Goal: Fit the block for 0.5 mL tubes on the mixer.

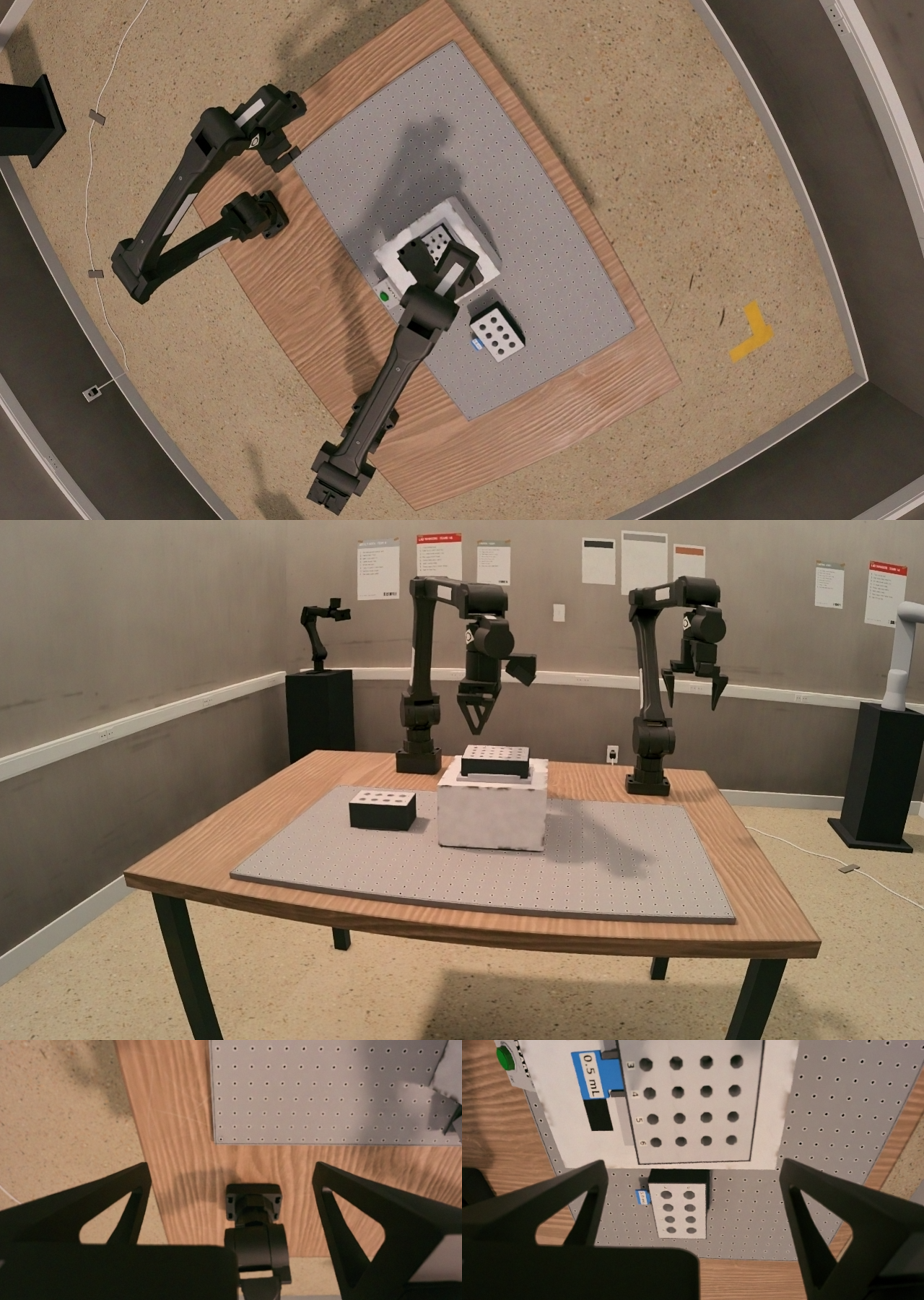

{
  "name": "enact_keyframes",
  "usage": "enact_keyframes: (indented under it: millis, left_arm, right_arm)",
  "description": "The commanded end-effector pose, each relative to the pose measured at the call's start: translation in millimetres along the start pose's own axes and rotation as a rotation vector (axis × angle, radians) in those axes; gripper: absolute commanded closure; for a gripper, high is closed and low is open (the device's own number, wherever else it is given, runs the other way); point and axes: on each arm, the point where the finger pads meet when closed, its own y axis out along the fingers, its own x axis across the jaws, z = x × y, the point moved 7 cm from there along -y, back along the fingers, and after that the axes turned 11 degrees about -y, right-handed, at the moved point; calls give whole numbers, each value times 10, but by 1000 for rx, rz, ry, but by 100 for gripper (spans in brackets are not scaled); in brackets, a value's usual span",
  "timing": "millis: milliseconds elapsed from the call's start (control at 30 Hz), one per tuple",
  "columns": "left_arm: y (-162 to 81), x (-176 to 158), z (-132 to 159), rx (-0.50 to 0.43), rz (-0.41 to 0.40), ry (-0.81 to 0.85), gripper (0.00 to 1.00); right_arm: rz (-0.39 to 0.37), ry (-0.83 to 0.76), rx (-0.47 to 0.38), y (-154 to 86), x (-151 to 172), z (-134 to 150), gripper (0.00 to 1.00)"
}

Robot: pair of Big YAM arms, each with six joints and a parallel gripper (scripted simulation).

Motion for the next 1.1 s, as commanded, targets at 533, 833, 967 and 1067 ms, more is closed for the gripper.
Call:
enact_keyframes:
  millis: [533,833,967,1067]
  left_arm:
    - [46,-39,-55,6,-1,7,0]
    - [29,-38,-59,2,-1,7,0]
    - [-33,-38,-83,-14,0,7,0]
    - [-48,-38,-88,-18,0,7,0]
  right_arm:
    - [-4,2,1,66,-84,36,0]
    - [4,92,-2,48,24,-165,100]
    - [21,179,-9,-20,77,-194,100]
    - [26,198,-12,-63,74,-158,100]
